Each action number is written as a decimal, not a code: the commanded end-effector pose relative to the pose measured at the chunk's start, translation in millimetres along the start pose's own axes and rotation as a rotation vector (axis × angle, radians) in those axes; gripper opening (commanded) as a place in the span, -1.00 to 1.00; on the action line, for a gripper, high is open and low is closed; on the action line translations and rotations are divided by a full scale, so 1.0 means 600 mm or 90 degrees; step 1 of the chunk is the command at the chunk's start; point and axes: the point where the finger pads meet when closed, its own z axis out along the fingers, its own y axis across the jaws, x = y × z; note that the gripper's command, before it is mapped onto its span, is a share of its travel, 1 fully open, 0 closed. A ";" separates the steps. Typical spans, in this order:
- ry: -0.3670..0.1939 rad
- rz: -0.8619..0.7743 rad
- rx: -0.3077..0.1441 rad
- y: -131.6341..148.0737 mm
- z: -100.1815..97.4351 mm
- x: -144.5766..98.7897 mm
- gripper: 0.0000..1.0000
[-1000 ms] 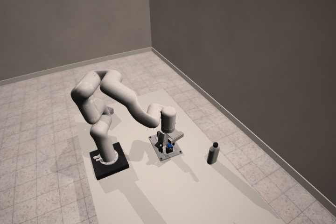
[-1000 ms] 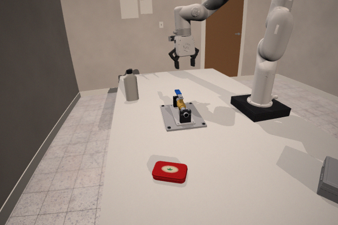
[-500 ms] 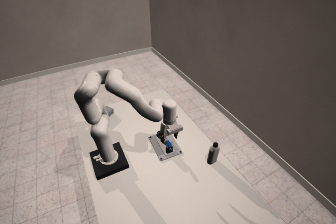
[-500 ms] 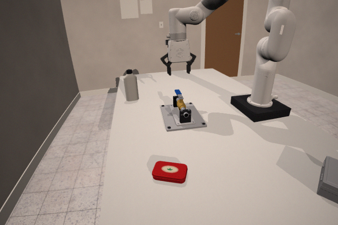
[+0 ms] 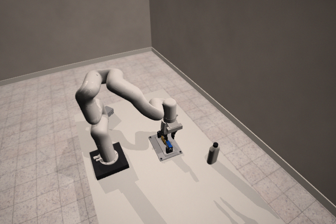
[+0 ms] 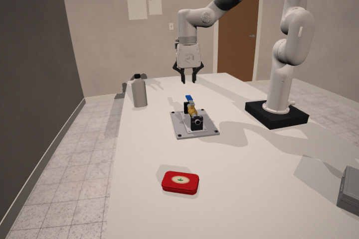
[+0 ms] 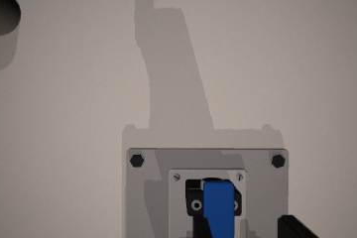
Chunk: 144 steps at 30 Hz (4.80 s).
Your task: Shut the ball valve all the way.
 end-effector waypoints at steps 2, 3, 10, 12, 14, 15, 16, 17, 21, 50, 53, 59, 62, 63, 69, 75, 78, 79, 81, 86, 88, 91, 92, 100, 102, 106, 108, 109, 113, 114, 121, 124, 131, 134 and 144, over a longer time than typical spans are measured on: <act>0.001 0.000 0.002 -0.002 -0.002 0.000 -1.00; 0.001 0.000 0.002 -0.002 -0.002 0.000 -1.00; 0.001 0.000 0.002 -0.002 -0.002 0.000 -1.00; 0.001 0.000 0.002 -0.002 -0.002 0.000 -1.00; 0.001 0.000 0.002 -0.002 -0.002 0.000 -1.00; 0.001 0.000 0.002 -0.002 -0.002 0.000 -1.00; 0.001 0.000 0.002 -0.002 -0.002 0.000 -1.00; 0.001 0.000 0.002 -0.002 -0.002 0.000 -1.00; 0.001 0.000 0.002 -0.002 -0.002 0.000 -1.00; 0.001 0.000 0.002 -0.002 -0.002 0.000 0.38; 0.001 0.000 0.002 -0.002 -0.002 0.000 0.38; 0.001 0.000 0.002 -0.002 -0.002 0.000 0.38; 0.001 0.000 0.002 -0.002 -0.002 0.000 0.38; 0.001 0.000 0.002 -0.002 -0.002 0.000 0.38; 0.001 0.000 0.002 -0.002 -0.002 0.000 0.38; 0.001 0.000 0.002 -0.002 -0.002 0.000 0.38; 0.001 0.000 0.002 -0.002 -0.001 0.000 0.38; 0.001 0.000 0.002 -0.002 0.000 0.000 0.38; 0.001 0.000 0.002 -0.002 0.001 0.000 0.38; 0.001 0.000 0.002 -0.002 0.005 0.000 0.38; 0.001 0.000 0.002 -0.002 0.008 0.000 0.38; 0.001 0.000 0.002 -0.002 0.014 0.000 0.38; 0.001 0.000 0.002 -0.002 0.016 0.000 0.38; 0.001 0.000 0.002 -0.003 0.031 0.000 0.38; 0.001 0.000 0.002 -0.003 0.037 0.000 0.38; 0.001 0.000 0.002 -0.003 0.049 0.000 0.38; 0.001 0.000 0.002 -0.003 0.055 0.000 0.38; 0.001 0.000 0.002 -0.003 0.058 0.000 0.38; 0.001 0.000 0.002 -0.003 0.069 0.000 0.38; 0.001 0.000 0.002 -0.004 0.072 0.000 0.38; 0.001 0.000 0.002 -0.004 0.083 0.000 0.38; 0.001 0.000 0.002 -0.004 0.088 0.000 0.38; 0.001 0.000 0.002 -0.004 0.094 0.000 0.38; 0.001 0.000 0.002 -0.004 0.094 0.000 0.38; 0.001 0.000 0.002 -0.004 0.094 0.000 0.38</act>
